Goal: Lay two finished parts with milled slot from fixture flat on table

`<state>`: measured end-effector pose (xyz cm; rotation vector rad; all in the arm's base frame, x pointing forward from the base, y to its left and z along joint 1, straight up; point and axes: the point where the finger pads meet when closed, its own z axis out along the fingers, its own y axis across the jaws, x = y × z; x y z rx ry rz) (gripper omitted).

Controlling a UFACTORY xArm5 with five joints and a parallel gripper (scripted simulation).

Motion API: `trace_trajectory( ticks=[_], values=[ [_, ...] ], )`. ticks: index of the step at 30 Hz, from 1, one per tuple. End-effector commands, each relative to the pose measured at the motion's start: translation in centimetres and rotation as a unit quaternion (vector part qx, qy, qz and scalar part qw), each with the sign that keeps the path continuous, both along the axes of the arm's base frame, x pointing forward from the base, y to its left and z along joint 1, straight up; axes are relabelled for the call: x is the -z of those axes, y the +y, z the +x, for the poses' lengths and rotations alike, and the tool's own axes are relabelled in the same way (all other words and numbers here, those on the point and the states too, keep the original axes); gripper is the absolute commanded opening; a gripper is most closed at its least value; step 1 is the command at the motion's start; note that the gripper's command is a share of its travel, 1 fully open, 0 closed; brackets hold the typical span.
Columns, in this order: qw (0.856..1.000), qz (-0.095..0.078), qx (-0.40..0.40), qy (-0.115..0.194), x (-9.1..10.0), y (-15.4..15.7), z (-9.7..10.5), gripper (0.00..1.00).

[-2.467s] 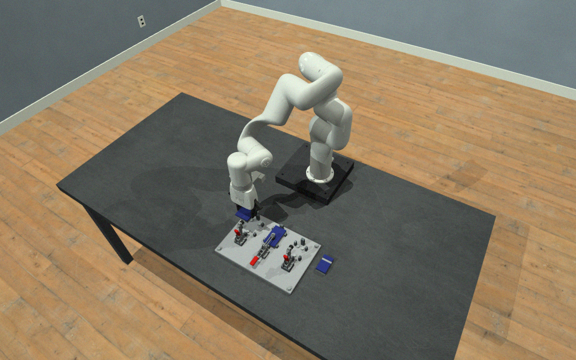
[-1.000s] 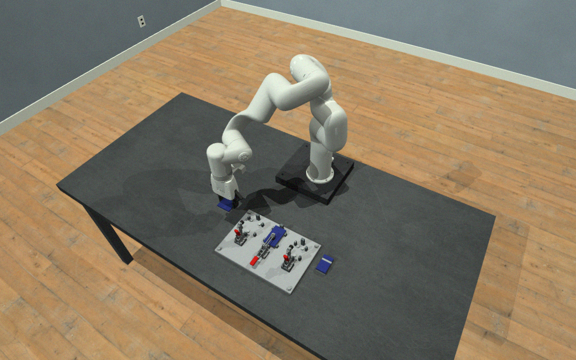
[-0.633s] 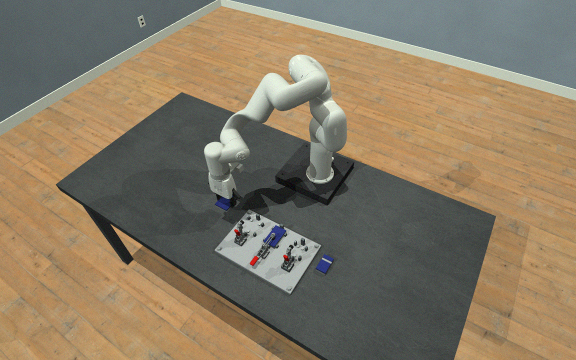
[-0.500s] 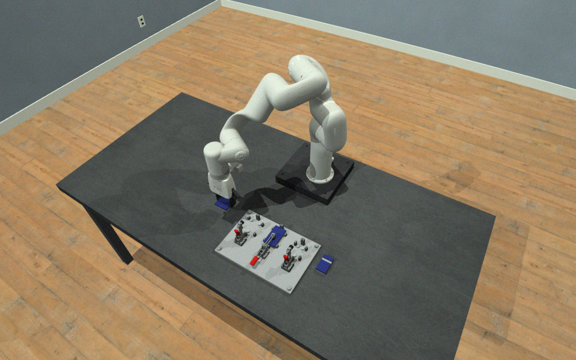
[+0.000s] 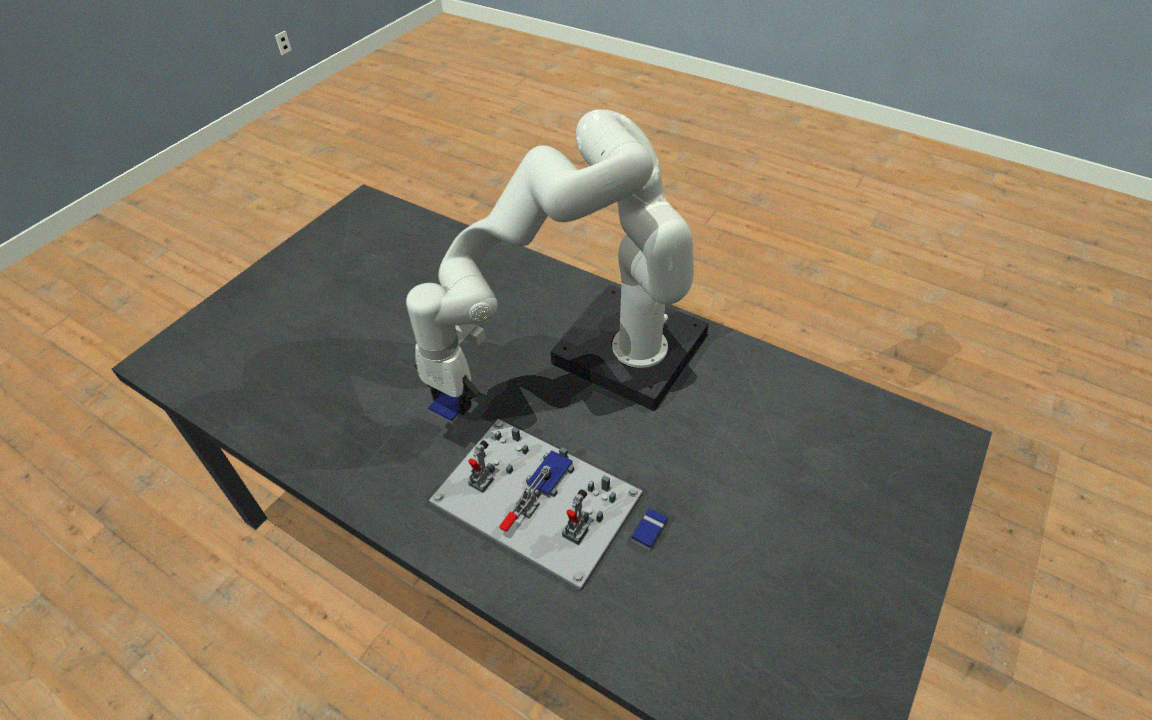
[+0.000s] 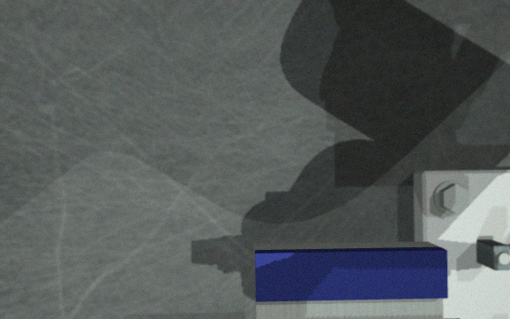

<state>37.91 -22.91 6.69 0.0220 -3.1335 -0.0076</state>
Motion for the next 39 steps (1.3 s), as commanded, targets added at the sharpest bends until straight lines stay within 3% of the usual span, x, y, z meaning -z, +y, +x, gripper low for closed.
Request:
trace_trajectory(
  ticks=[1,24,39],
  values=[
    [1.000,-0.001,0.000,-0.002,-0.1,-0.1,0.1,0.00],
    [1.000,-0.001,0.000,-0.002,0.9,-0.1,0.1,0.00],
    [1.000,-0.001,0.000,-0.002,4.3,-0.1,0.1,0.00]
  ],
)
